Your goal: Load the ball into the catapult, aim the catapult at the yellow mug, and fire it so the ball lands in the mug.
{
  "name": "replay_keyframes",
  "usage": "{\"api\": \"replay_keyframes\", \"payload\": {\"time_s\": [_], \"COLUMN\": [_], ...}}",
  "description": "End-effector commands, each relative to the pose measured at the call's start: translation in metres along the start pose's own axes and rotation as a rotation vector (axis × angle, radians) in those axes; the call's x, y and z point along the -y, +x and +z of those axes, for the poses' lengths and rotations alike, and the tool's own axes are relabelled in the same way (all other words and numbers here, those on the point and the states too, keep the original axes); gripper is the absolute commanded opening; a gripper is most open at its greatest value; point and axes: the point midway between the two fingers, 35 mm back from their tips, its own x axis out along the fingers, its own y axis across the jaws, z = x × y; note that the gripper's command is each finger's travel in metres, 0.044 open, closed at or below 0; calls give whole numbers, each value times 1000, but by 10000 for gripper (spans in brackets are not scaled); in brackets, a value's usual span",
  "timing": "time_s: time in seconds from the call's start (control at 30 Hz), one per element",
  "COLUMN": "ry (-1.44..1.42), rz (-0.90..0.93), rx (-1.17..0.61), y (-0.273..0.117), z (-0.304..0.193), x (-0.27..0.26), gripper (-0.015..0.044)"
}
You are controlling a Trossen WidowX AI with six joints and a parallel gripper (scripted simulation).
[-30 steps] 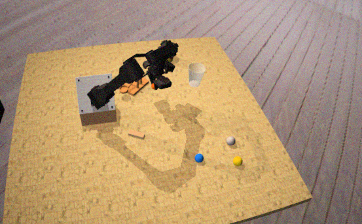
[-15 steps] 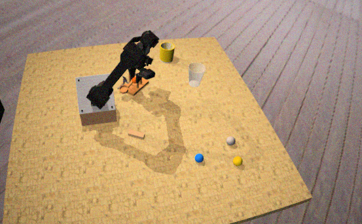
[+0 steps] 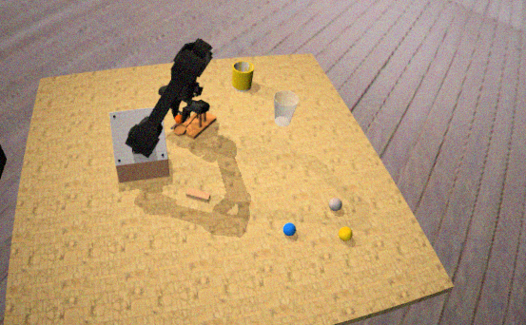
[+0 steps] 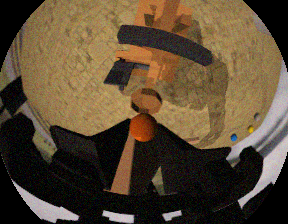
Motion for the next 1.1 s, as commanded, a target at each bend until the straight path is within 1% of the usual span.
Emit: {"api": "replay_keyframes", "payload": {"time_s": [0.0,0.5,0.53,0.7,1.0,1.07], "ry": [-4,-3,3,3,3,2], "rz": [-4,-5,0,0,0,1], "rx": [-13,-14,-5,-5,-5,-5], "y": [12,26,20,20,20,10], "z": [1,6,6,6,6,5], "x": [1,1,1,1,1,1], "gripper": [0,0,0,0,236,289]}}
